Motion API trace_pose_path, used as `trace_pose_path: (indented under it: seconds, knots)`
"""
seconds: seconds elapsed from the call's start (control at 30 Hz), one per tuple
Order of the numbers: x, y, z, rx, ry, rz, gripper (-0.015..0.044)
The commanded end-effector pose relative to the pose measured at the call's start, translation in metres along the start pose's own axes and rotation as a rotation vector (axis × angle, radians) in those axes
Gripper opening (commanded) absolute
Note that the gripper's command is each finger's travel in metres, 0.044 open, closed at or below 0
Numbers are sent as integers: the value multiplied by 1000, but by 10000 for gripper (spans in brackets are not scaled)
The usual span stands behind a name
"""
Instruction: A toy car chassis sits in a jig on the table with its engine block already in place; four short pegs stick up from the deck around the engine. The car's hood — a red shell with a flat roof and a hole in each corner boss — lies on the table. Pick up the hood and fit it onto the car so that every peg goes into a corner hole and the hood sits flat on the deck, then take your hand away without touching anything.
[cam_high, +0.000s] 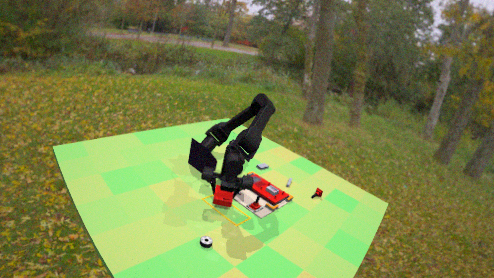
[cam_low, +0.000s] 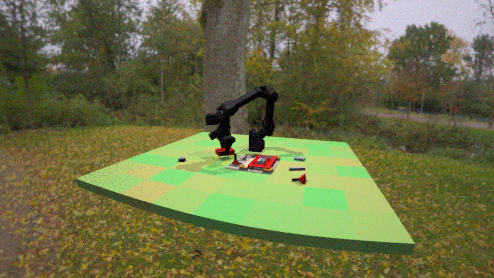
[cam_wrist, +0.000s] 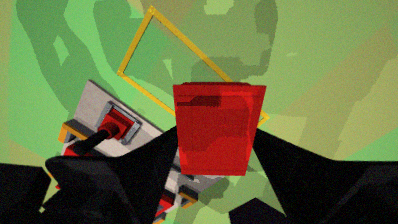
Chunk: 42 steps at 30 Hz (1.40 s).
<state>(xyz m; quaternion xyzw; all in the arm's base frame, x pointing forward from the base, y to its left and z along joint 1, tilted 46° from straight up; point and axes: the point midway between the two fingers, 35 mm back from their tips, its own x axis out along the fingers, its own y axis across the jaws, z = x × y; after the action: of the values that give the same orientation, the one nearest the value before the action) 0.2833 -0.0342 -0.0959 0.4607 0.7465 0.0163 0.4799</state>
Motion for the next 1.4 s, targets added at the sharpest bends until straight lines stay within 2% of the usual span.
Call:
trace_pose_path:
  seconds: [0.0, 0.47, 0.8, 1.37]
  knots:
    - [-13, 0, 1, -6, -7, -2, 0]
    - [-60, 0, 1, -6, -8, -3, 0]
    - [-67, 5, 0, -16, -10, -2, 0]
    - [-73, 100, -37, -367, -31, -21, 0]
